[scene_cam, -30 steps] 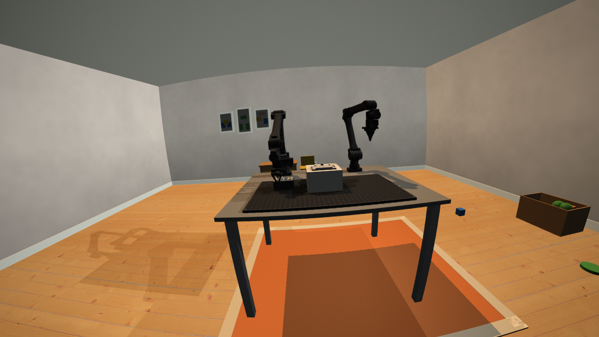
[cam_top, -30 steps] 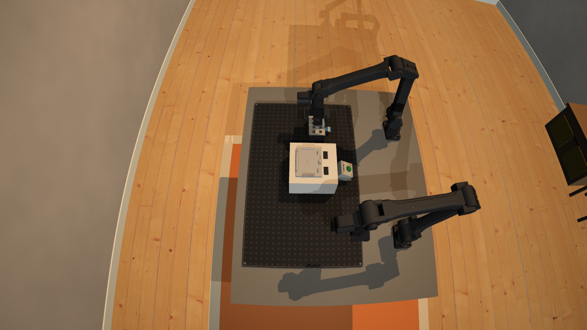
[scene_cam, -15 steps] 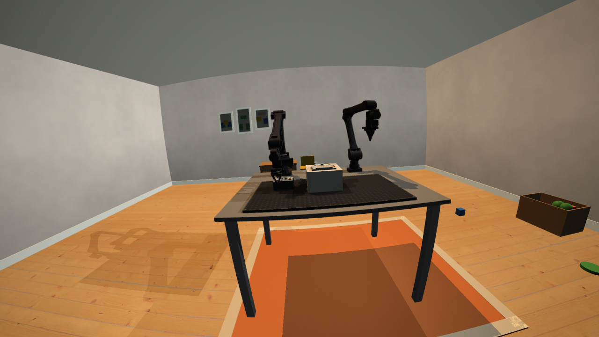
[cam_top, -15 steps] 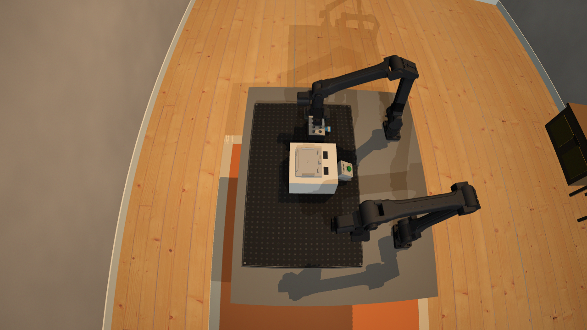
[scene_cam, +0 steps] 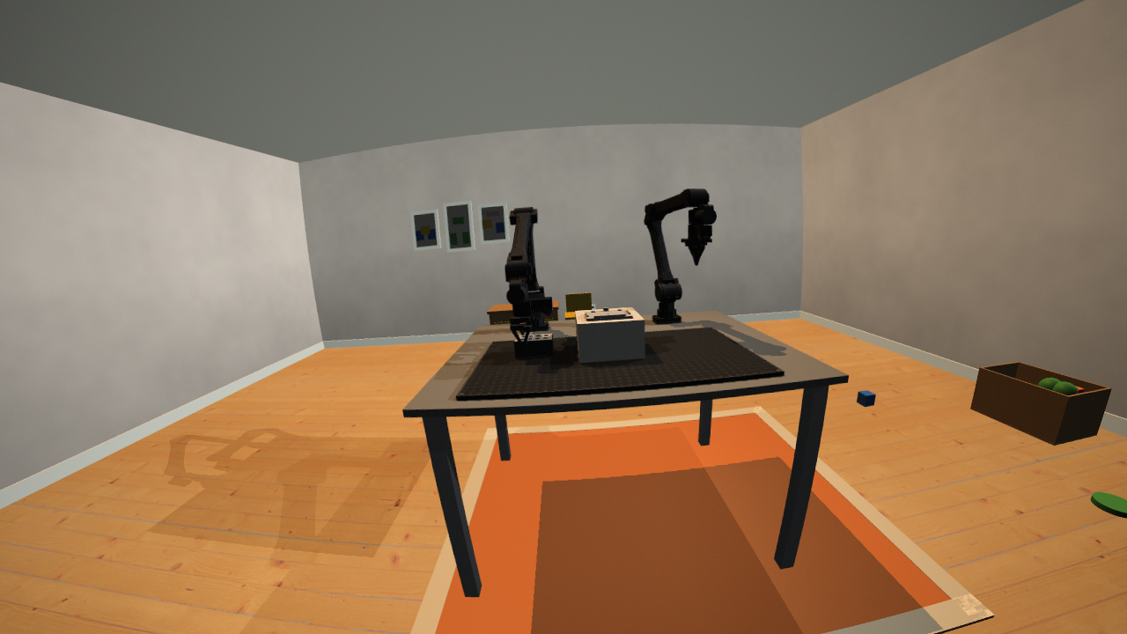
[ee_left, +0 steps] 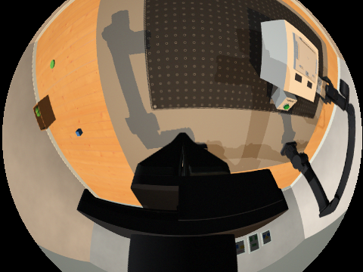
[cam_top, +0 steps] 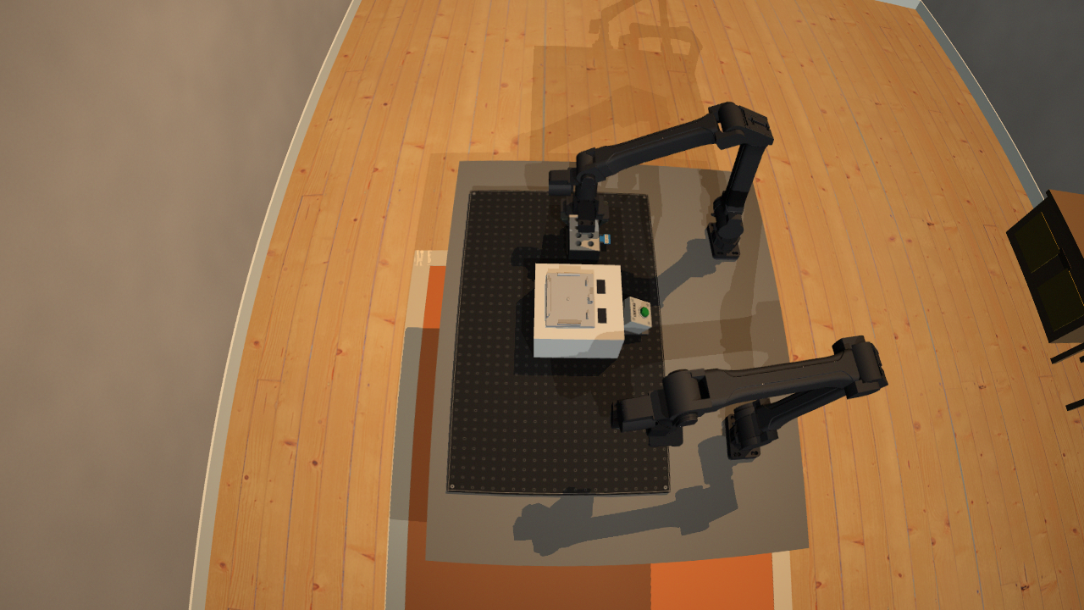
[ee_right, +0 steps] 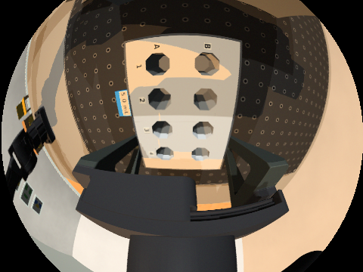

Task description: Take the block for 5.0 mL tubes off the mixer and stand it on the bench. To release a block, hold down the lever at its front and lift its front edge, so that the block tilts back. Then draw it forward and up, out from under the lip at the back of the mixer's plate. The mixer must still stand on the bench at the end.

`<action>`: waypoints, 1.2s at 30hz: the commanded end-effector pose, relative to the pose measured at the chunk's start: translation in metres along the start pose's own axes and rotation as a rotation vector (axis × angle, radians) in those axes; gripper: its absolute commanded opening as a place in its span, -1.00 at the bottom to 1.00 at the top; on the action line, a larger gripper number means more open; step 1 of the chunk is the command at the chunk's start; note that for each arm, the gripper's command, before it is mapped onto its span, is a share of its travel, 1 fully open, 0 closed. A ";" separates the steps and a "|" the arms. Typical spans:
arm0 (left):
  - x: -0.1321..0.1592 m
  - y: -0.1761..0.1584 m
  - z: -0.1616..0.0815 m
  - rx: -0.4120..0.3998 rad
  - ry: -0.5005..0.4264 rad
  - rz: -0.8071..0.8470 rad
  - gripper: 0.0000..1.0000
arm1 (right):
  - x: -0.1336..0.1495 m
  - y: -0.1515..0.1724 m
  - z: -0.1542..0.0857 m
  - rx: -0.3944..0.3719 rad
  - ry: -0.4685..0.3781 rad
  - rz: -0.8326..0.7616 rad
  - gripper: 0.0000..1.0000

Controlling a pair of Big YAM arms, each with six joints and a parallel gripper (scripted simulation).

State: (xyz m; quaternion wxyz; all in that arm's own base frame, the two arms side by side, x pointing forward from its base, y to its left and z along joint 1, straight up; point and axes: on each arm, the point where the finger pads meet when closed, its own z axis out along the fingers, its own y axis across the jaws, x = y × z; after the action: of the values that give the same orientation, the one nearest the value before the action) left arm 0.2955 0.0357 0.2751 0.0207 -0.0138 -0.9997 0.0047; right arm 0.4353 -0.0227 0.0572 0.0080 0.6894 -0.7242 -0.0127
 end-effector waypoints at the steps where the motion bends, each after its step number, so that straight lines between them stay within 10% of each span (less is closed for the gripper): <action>1: -0.002 -0.003 -0.006 -0.001 -0.026 0.002 -1.00 | -0.005 -0.045 -0.043 0.128 -0.004 -0.004 -1.00; 24: -0.002 -0.003 -0.007 -0.002 -0.029 0.002 -1.00 | -0.004 -0.041 -0.034 0.112 -0.004 -0.005 -1.00; 25: -0.002 -0.003 -0.007 -0.002 -0.029 0.002 -1.00 | -0.004 -0.041 -0.034 0.112 -0.004 -0.005 1.00; 36: -0.002 -0.003 -0.007 -0.003 -0.030 0.002 -1.00 | -0.004 -0.041 -0.034 0.112 -0.004 -0.005 1.00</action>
State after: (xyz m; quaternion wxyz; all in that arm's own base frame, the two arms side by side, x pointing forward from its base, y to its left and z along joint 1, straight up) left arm 0.2955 0.0357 0.2751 0.0207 -0.0138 -0.9997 0.0047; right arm 0.4431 -0.0230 0.0587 0.0026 0.6894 -0.7244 -0.0074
